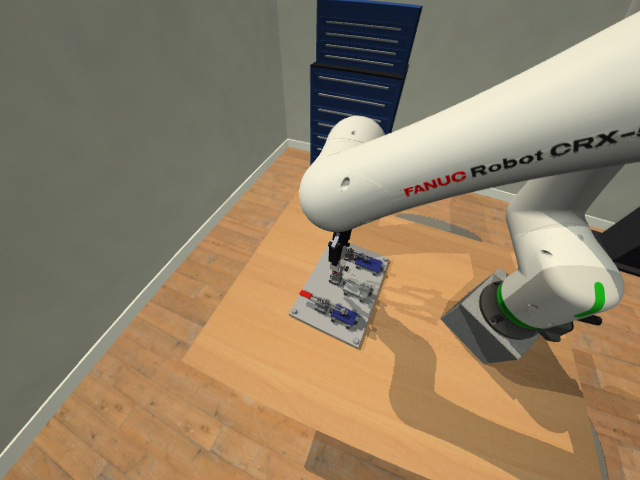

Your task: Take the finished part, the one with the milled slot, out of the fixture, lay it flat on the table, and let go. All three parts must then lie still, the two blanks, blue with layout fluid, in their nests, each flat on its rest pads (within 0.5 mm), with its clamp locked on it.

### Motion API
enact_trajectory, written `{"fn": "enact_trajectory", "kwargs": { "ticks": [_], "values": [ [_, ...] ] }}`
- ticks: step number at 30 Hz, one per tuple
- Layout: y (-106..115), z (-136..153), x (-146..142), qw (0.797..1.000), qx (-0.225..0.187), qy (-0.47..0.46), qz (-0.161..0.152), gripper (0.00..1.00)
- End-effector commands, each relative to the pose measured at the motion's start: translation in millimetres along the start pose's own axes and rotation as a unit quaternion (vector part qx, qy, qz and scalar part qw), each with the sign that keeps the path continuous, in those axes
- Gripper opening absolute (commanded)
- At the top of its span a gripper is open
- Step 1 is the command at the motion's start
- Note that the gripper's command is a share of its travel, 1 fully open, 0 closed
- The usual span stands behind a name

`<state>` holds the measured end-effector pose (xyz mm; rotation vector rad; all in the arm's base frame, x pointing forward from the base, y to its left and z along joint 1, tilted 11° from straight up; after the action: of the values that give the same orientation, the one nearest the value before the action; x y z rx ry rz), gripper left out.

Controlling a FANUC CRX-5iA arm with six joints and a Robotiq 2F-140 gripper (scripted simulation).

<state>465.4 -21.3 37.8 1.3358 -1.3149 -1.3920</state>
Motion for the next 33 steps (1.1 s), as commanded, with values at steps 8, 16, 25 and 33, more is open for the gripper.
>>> {"fn": "enact_trajectory", "kwargs": {
  "ticks": [8,16,25,33],
  "values": [
    [0.2,-0.2,0.0,1.000,0.000,0.000,0.000,0.28],
    [0.2,-0.2,0.0,1.000,0.000,0.000,0.000,0.28],
    [0.0,-0.2,0.0,1.000,0.000,0.000,0.000,0.58],
    [-2.2,-0.2,0.0,1.000,0.000,0.000,0.000,0.58]
  ]
}}
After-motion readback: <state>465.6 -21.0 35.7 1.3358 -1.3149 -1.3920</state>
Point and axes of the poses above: the point where the finger pads meet when closed, its own y axis back along the fingers, its own x axis across the jaws, z = x × y, the point moved 2 cm from there along y, back along the fingers, and after that the axes turned 3 degrees about -y, right-handed, at the moved point
